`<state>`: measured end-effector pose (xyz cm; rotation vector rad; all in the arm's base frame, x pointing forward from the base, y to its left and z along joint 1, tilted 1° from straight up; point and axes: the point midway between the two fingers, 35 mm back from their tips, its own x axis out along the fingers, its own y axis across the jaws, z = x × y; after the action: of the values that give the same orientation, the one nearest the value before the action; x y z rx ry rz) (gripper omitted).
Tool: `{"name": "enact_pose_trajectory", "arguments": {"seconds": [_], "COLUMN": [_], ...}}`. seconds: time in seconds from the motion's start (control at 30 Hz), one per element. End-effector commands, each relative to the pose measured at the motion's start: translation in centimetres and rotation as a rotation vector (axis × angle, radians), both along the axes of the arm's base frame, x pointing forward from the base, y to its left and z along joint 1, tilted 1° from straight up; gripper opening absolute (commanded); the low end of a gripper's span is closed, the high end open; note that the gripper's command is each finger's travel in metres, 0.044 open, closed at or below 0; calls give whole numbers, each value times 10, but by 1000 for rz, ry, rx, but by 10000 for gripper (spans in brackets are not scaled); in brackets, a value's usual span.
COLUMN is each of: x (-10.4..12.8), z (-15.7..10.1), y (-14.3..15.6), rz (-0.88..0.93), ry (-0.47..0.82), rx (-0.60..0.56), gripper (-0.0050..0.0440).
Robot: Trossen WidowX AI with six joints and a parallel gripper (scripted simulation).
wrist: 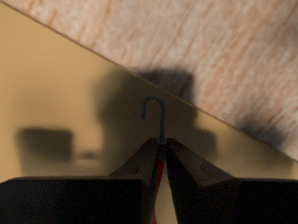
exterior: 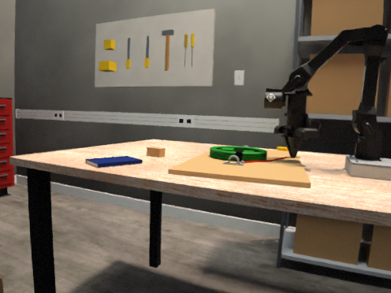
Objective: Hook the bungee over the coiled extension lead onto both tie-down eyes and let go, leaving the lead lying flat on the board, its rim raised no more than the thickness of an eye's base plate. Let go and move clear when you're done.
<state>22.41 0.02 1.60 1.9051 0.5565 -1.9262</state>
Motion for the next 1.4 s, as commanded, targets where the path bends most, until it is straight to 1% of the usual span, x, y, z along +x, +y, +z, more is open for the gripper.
{"name": "enact_pose_trajectory", "arguments": {"seconds": [0.0,0.03,0.1,0.23,0.6,0.8,0.87,1.37], "x": [8,8,8,8,6,7,7,25], "z": [16,18,18,26,47,50,47,46], "y": [0,0,0,-1,-1,-1,-2,-9], "rz": [-2,-2,-2,-1,1,2,6,88], "ry": [-39,-39,-39,-39,-39,-46,-30,-46], "rx": [1,1,1,1,1,1,1,16], "gripper": [-13,-20,-20,-50,-50,-50,-50,-50]}}
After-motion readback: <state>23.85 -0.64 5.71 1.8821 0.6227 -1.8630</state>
